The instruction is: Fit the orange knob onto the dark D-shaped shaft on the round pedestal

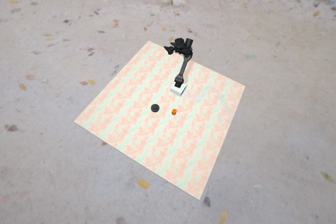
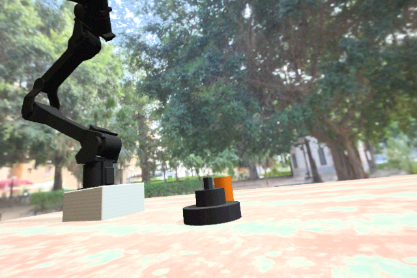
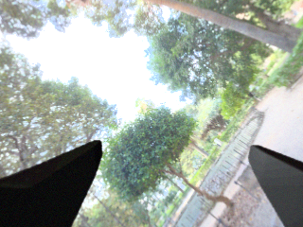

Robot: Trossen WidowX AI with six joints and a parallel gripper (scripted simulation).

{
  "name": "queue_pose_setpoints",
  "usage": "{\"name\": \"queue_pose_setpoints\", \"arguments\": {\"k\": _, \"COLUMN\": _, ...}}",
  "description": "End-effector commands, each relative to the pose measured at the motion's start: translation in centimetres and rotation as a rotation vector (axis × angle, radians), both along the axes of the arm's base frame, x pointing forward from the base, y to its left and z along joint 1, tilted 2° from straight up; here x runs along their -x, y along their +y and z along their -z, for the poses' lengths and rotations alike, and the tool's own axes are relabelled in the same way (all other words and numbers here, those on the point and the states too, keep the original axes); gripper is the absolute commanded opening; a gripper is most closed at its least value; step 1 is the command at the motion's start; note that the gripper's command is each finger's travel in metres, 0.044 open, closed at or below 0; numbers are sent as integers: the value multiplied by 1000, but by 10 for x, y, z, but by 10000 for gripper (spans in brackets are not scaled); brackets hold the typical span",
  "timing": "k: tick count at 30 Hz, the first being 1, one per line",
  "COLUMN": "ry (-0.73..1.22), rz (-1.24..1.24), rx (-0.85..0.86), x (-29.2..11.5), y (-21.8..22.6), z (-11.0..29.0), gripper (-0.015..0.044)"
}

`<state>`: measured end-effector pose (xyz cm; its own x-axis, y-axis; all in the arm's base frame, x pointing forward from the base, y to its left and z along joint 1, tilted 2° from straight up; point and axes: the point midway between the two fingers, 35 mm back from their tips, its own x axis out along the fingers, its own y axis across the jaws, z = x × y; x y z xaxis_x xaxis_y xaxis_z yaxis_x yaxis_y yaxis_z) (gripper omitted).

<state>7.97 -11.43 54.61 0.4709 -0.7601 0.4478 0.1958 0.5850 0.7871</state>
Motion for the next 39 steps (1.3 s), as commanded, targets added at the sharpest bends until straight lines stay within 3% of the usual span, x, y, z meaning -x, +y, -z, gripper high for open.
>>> {"name": "queue_pose_setpoints", "arguments": {"k": 1, "ry": 217, "rz": -89, "rx": 48, "x": -67, "y": 11, "z": 19, "gripper": 440}}
{"name": "queue_pose_setpoints", "arguments": {"k": 11, "ry": 765, "rz": -349, "rx": 127, "x": -204, "y": 52, "z": 112, "gripper": 440}}
{"name": "queue_pose_setpoints", "arguments": {"k": 20, "ry": 1275, "rz": -612, "rx": 128, "x": -269, "y": 96, "z": 237, "gripper": 440}}
{"name": "queue_pose_setpoints", "arguments": {"k": 27, "ry": 1690, "rz": -838, "rx": 53, "x": -272, "y": 131, "z": 343, "gripper": 440}}
{"name": "queue_pose_setpoints", "arguments": {"k": 33, "ry": 2076, "rz": -1041, "rx": -103, "x": -239, "y": 160, "z": 426, "gripper": 440}}
{"name": "queue_pose_setpoints", "arguments": {"k": 36, "ry": 2217, "rz": -1108, "rx": -187, "x": -220, "y": 170, "z": 450, "gripper": 440}}
{"name": "queue_pose_setpoints", "arguments": {"k": 39, "ry": 2226, "rz": -1114, "rx": -194, "x": -222, "y": 179, "z": 451, "gripper": 440}}
